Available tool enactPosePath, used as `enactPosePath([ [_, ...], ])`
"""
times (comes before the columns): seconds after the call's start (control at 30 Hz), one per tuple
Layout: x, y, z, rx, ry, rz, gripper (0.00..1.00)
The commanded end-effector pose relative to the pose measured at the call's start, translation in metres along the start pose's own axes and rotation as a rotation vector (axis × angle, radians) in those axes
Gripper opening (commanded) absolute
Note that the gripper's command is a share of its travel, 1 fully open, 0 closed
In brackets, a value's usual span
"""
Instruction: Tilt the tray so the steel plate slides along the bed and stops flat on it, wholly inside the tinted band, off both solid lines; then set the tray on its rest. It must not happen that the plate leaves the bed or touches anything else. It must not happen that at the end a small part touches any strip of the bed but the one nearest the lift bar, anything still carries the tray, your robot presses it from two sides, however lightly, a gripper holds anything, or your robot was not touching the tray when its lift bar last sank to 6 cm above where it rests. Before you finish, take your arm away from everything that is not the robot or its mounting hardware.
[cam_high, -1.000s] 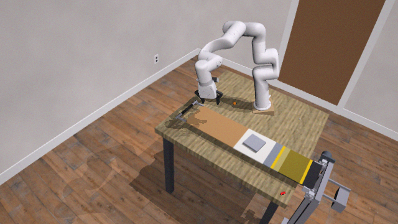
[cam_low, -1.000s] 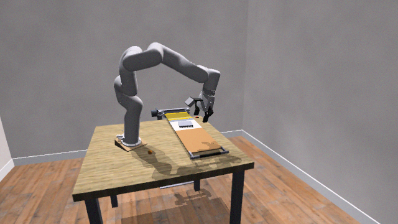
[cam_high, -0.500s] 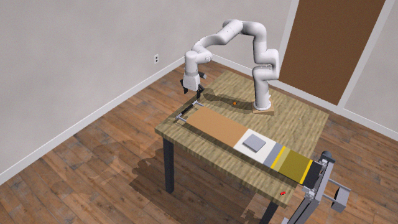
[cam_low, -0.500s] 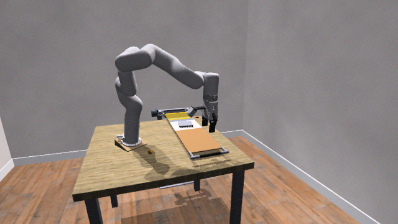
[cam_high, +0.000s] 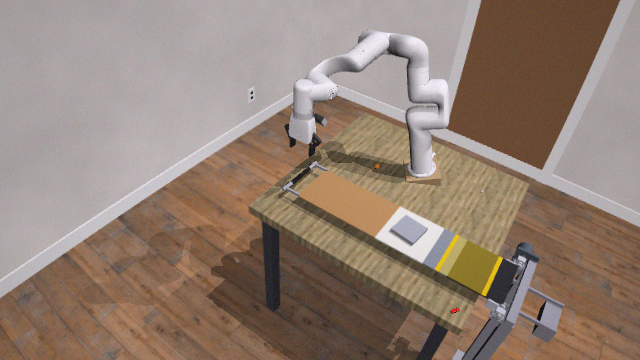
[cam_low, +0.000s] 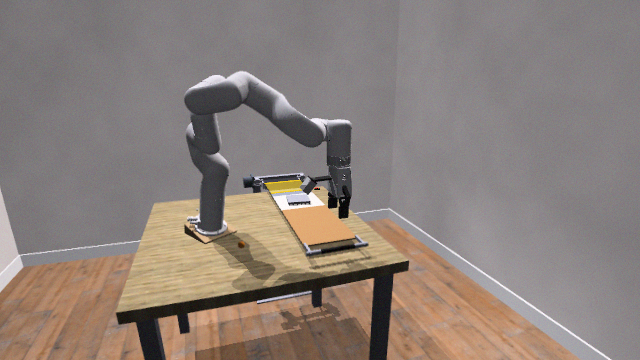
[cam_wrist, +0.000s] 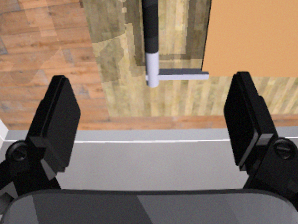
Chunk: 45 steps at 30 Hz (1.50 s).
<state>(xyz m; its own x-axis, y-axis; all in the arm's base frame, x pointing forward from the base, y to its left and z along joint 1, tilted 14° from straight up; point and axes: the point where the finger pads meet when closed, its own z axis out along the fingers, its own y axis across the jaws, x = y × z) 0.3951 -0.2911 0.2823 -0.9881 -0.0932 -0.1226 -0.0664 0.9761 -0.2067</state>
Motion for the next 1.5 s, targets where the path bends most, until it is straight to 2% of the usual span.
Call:
enactPosePath([
  [0.0,-0.001,-0.001,-0.001,0.002,-0.003,0.001,1.00],
  [0.63,-0.001,-0.001,-0.001,0.002,-0.003,0.001,1.00],
  [0.7,-0.001,-0.001,0.010,0.000,-0.003,0.000,1.00],
  [0.83,0.000,-0.001,0.045,0.002,-0.004,0.001,1.00],
  [0.9,0.000,-0.001,0.049,0.003,-0.004,0.002,1.00],
  [0.93,0.000,-0.001,0.049,0.003,-0.004,0.002,0.40],
  [1.47,0.000,-0.001,0.049,0.003,-0.004,0.002,0.40],
])
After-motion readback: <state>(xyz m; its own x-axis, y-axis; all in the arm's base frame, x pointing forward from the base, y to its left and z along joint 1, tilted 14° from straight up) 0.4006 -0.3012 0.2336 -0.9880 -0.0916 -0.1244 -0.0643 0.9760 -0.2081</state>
